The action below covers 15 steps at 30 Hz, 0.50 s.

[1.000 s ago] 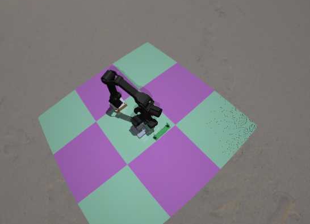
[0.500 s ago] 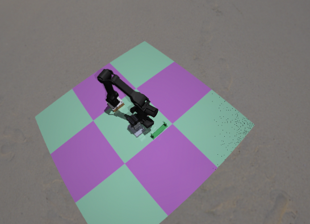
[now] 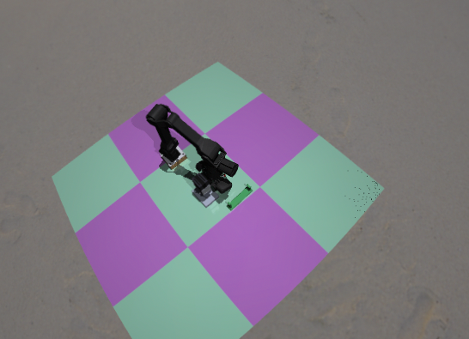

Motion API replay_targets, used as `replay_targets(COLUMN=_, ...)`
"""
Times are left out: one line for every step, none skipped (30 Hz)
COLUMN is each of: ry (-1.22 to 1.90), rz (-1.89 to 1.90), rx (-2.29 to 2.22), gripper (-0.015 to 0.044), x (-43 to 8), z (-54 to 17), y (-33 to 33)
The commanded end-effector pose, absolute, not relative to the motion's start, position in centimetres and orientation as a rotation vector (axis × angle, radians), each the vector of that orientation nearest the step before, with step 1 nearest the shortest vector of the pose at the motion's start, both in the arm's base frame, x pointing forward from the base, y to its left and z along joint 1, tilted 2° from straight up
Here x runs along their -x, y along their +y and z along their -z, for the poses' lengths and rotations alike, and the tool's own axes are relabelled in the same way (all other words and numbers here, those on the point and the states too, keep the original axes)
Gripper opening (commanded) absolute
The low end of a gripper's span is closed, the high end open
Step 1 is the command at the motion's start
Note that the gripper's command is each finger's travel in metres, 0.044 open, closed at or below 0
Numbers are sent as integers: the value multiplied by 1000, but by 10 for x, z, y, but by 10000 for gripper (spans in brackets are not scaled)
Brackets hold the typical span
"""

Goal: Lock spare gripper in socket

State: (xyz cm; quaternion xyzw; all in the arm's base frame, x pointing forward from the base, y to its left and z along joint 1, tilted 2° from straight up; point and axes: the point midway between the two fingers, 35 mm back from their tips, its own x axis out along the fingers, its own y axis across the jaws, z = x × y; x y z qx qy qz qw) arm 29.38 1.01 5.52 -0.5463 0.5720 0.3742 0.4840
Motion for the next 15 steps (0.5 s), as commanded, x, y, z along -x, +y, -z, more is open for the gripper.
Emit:
replay_targets(ry=1393, rz=-909, rx=1329, gripper=200, x=-294, z=-60, y=14)
replay_targets(ry=1393, rz=-909, rx=1329, gripper=200, x=-294, z=-62, y=16)
replay_targets(ry=1395, rz=-912, rx=1328, gripper=200, x=-294, z=-64, y=18)
replay_targets(ry=1397, rz=-914, rx=1328, gripper=200, x=-293, z=-66, y=19)
replay_targets(ry=1399, rz=-916, rx=1327, gripper=200, x=-293, z=-68, y=21)
replay_targets(ry=1400, rz=-917, rx=1327, gripper=200, x=-293, z=-70, y=23)
replay_targets(ry=1401, rz=-918, rx=1327, gripper=200, x=-293, z=-72, y=24)
replay_targets(ry=1401, rz=-919, rx=1328, gripper=200, x=-292, z=-74, y=26)
replay_targets(ry=1401, rz=-920, rx=1328, gripper=200, x=-292, z=-77, y=28)
replay_targets(ry=1402, rz=-921, rx=1329, gripper=200, x=-292, z=-79, y=30)
replay_targets(ry=1402, rz=-923, rx=1329, gripper=200, x=-292, z=-81, y=31)
replay_targets(ry=1403, rz=-924, rx=1330, gripper=200, x=-292, z=-83, y=33)
replay_targets(ry=1403, rz=-925, rx=1330, gripper=200, x=-292, z=-85, y=35)
replay_targets(ry=1404, rz=-926, rx=1330, gripper=200, x=-292, z=-87, y=37)
replay_targets(ry=1405, rz=-927, rx=1331, gripper=200, x=-292, z=-89, y=38)
